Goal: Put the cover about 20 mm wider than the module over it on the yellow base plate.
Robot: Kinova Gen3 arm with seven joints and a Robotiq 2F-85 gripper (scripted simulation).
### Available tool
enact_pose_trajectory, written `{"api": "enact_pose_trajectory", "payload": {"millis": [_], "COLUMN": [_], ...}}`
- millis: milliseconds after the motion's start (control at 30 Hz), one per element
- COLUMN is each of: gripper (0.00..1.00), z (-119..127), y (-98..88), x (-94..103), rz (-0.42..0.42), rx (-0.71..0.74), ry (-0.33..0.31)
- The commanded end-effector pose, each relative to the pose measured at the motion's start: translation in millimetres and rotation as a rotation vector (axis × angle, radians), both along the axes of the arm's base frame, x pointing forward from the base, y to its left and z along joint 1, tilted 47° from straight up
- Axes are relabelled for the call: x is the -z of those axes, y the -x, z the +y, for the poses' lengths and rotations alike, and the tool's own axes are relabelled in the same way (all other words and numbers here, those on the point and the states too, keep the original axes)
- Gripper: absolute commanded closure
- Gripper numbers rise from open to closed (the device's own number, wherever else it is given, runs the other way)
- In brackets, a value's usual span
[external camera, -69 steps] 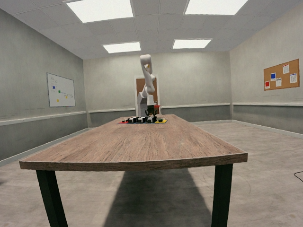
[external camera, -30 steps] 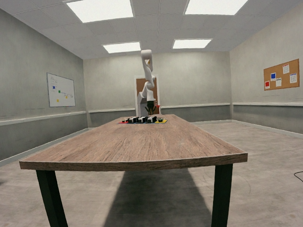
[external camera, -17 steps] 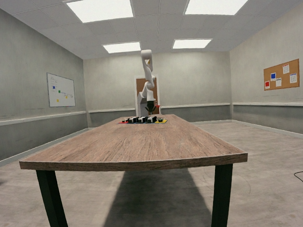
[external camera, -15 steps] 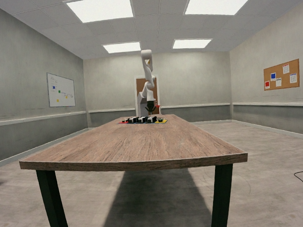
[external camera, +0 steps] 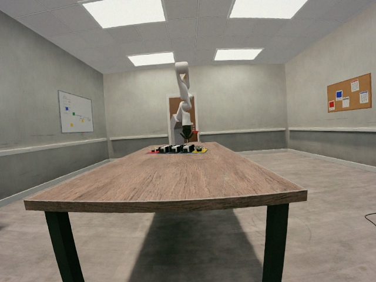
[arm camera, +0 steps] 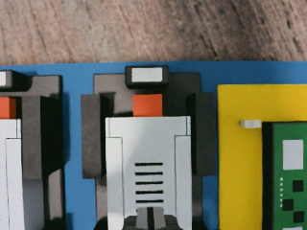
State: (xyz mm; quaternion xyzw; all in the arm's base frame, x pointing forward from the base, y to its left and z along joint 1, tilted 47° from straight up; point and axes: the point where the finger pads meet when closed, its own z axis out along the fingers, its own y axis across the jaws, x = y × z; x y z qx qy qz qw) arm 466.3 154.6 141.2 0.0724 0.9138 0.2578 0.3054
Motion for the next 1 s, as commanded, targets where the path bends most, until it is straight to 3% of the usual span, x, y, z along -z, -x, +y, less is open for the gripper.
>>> {"api": "enact_pose_trajectory", "payload": {"millis": [0, 300, 333, 967], "gripper": [1.0, 1.0, 0.0, 0.0], "z": [-0.3, -0.3, -0.3, -0.3], "y": [0.0, 0.0, 0.0, 0.0], "x": [-0.3, -0.3, -0.3, -0.3], "rz": [-0.001, -0.001, -0.001, -0.001], "rx": [0.0, 0.0, 0.0, 0.0], "ry": [0.0, 0.0, 0.0, 0.0]}}
